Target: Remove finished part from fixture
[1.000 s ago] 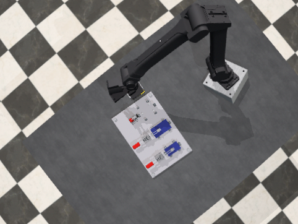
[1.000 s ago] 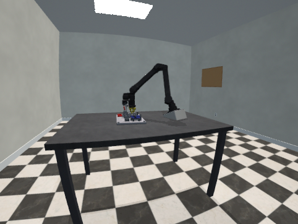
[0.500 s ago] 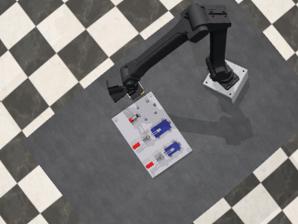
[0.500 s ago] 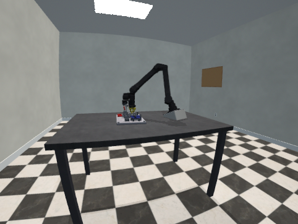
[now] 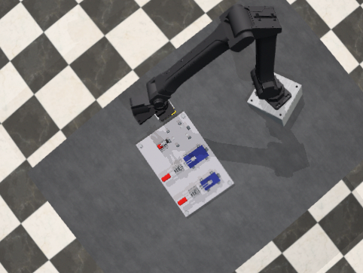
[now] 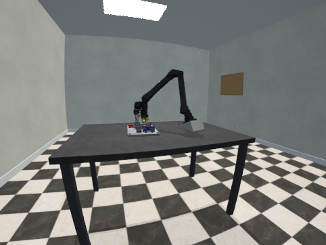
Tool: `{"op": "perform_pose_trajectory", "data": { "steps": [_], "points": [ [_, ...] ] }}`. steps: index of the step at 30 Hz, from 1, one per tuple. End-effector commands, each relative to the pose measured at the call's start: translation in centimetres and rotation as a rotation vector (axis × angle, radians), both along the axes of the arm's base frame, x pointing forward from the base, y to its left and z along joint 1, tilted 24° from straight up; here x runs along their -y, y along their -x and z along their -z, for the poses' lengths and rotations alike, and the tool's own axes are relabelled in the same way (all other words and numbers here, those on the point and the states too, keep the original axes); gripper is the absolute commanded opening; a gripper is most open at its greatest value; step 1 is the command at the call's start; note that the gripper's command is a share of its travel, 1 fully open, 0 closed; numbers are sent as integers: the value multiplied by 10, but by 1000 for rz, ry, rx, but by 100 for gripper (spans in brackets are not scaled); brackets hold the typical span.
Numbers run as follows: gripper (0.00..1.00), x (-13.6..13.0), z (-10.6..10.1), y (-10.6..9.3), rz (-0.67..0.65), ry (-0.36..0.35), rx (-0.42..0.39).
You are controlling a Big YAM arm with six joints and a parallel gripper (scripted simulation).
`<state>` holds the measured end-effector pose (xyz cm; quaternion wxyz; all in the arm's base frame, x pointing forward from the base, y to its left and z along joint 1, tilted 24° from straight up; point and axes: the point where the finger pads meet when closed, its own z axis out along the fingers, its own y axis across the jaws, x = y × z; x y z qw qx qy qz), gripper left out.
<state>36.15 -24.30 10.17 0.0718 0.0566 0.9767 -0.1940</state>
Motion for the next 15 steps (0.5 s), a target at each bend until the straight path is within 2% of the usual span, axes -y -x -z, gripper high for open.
{"op": "perform_pose_trajectory", "data": {
  "steps": [1, 7, 8, 15],
  "points": [
    [0, 4, 9, 3, 1, -5, -12],
    [0, 4, 9, 3, 0, -6, -14],
    [0, 8, 1, -4, 1, 4, 5],
    [0, 10, -3, -8, 1, 8, 12]
  ]
}}
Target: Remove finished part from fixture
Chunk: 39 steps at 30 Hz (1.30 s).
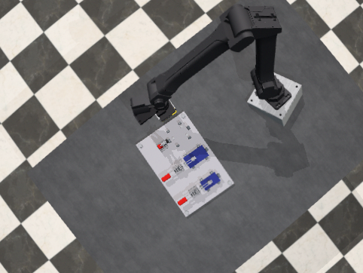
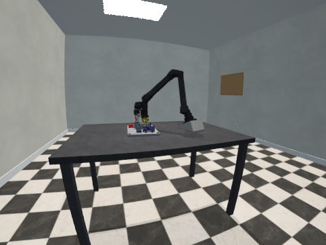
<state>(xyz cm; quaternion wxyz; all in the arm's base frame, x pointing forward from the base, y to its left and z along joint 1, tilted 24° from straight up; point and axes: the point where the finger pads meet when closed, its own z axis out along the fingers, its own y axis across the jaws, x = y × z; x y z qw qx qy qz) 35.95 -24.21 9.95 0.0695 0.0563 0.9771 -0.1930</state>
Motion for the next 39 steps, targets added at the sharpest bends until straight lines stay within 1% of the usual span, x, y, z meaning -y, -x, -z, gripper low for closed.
{"op": "perform_pose_trajectory", "data": {
  "steps": [1, 17, 39],
  "points": [
    [0, 11, -6, -10, 1, 11, 18],
    [0, 14, -13, -16, 1, 18, 31],
    [0, 14, -13, -16, 3, 18, 33]
  ]
}}
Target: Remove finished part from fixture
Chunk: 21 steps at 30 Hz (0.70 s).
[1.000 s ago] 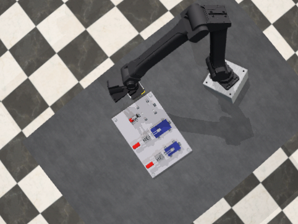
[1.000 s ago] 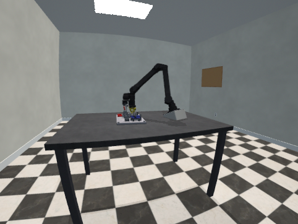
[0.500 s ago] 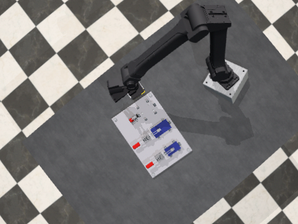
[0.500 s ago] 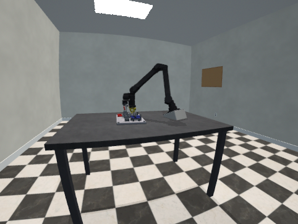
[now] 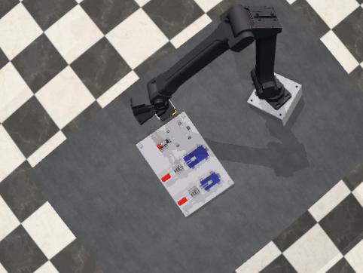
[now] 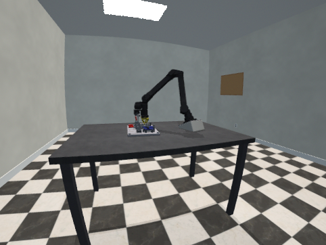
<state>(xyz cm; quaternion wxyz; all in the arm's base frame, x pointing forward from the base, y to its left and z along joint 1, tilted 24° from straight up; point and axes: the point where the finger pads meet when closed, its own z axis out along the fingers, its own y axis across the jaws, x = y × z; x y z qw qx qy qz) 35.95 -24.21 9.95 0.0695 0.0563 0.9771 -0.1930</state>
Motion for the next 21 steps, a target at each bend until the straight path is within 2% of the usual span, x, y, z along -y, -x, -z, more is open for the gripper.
{"op": "perform_pose_trajectory", "data": {
  "steps": [1, 21],
  "points": [
    [0, 14, -13, -16, 3, 18, 33],
    [0, 13, -13, -15, 3, 14, 26]
  ]
}}
